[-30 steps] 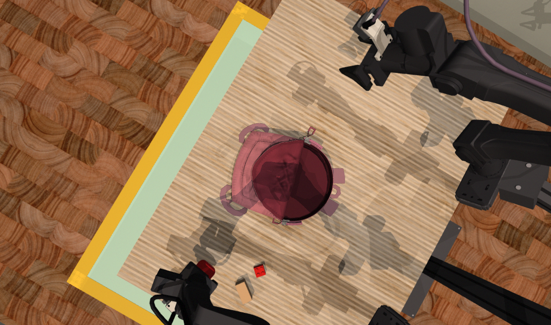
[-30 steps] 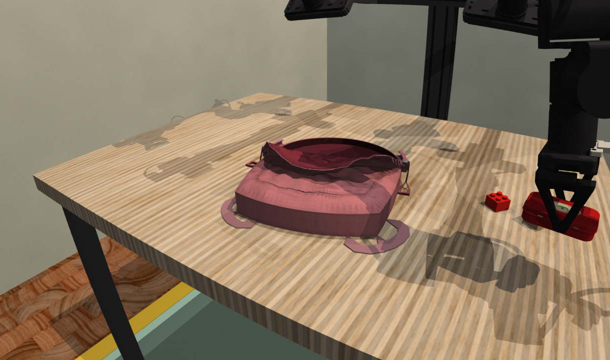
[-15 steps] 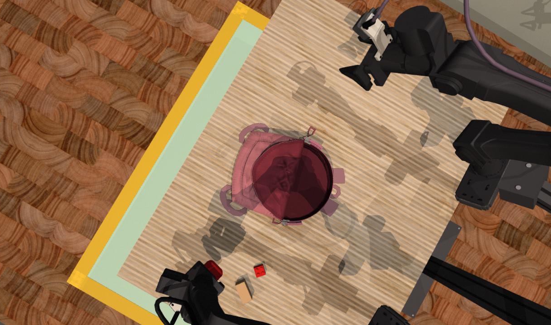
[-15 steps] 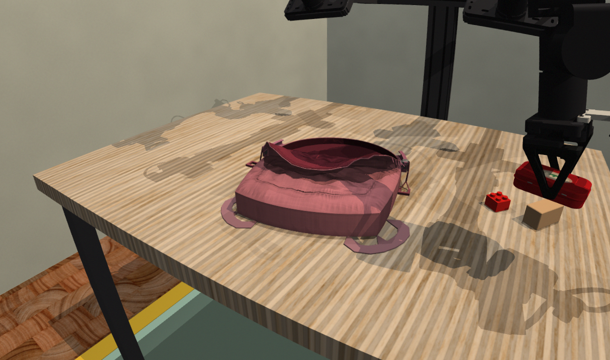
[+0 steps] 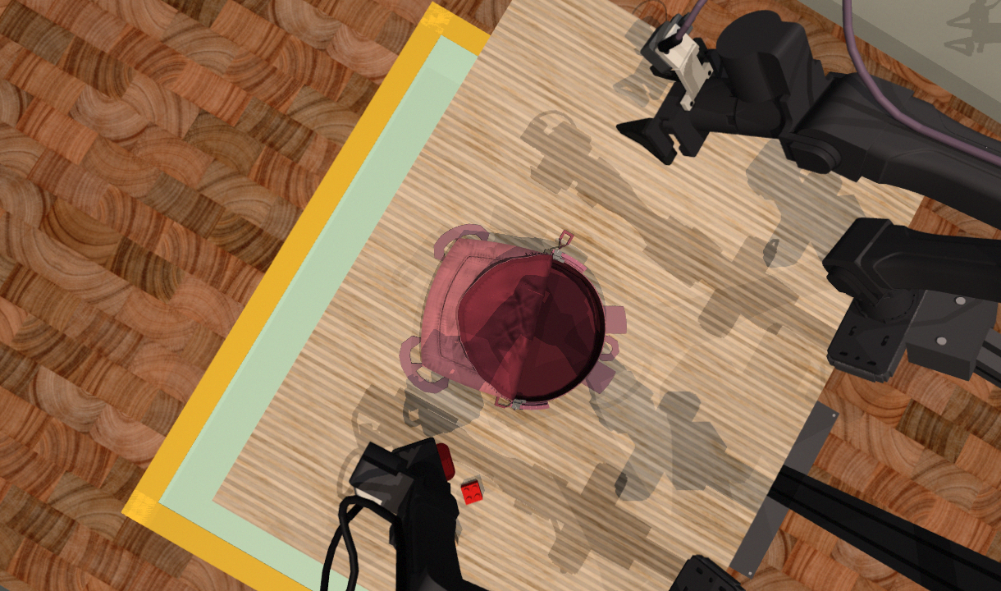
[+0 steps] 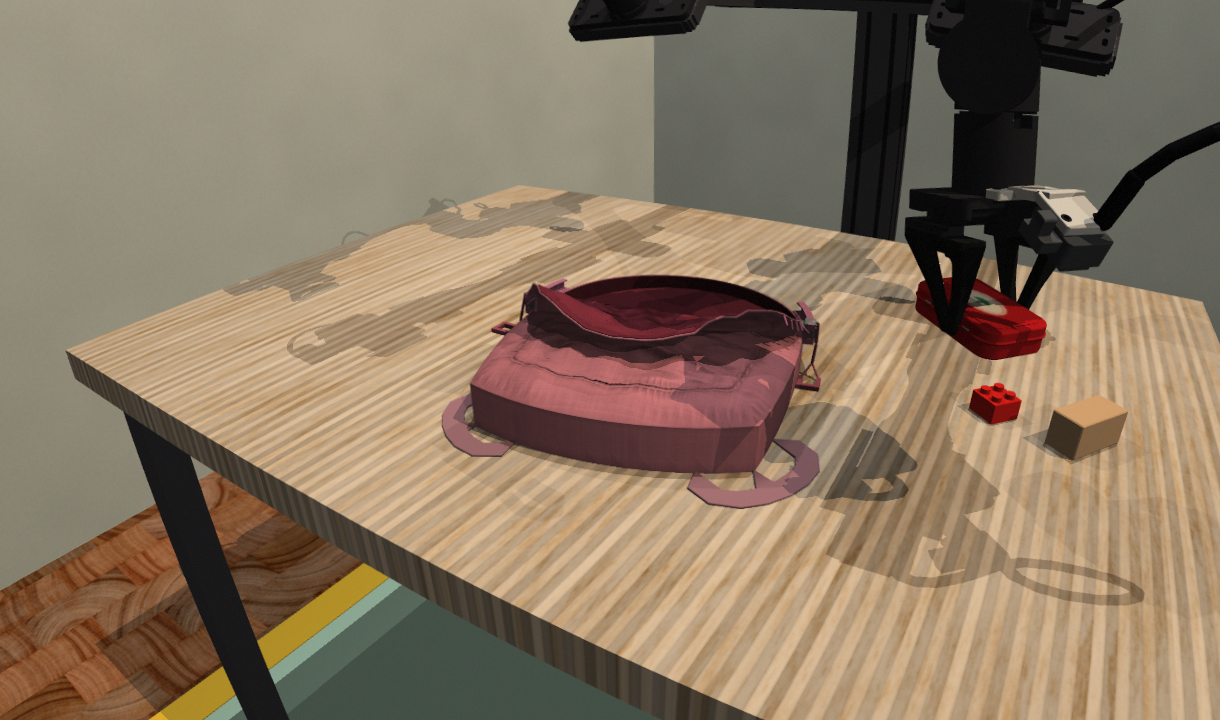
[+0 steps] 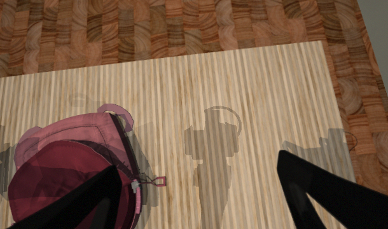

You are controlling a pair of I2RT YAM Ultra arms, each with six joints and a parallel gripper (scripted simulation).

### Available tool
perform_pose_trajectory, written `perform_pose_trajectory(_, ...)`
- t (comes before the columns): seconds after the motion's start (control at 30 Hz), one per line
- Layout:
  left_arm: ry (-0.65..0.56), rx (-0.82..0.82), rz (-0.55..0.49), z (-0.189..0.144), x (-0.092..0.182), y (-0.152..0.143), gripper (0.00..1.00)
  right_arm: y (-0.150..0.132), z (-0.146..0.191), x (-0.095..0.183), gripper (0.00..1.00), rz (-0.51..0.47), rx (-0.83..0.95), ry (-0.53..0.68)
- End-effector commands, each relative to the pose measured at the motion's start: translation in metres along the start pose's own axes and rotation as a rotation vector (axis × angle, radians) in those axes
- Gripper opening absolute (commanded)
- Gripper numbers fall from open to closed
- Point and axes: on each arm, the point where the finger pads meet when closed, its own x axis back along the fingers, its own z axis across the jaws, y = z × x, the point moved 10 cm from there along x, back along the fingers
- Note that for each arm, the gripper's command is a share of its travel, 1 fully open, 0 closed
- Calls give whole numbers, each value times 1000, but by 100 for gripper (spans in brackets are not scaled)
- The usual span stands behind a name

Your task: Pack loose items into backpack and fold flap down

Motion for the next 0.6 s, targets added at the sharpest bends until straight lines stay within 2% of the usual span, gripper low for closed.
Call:
perform_pose_trajectory(0.0, -52, -188, -70, -12, 9, -17, 58, 19, 0, 4, 90, -52, 10, 2)
perform_pose_trajectory(0.27, -77, -514, -44, -25, 7, -76, 58, 19, 0, 4, 90, -52, 10, 2)
perform_pose_trajectory(0.33, -77, -514, -44, -25, 7, -76, 58, 19, 0, 4, 90, -52, 10, 2)
perform_pose_trajectory(0.57, -119, -793, -43, -40, 13, -121, 58, 19, -1, 4, 90, -52, 10, 2)
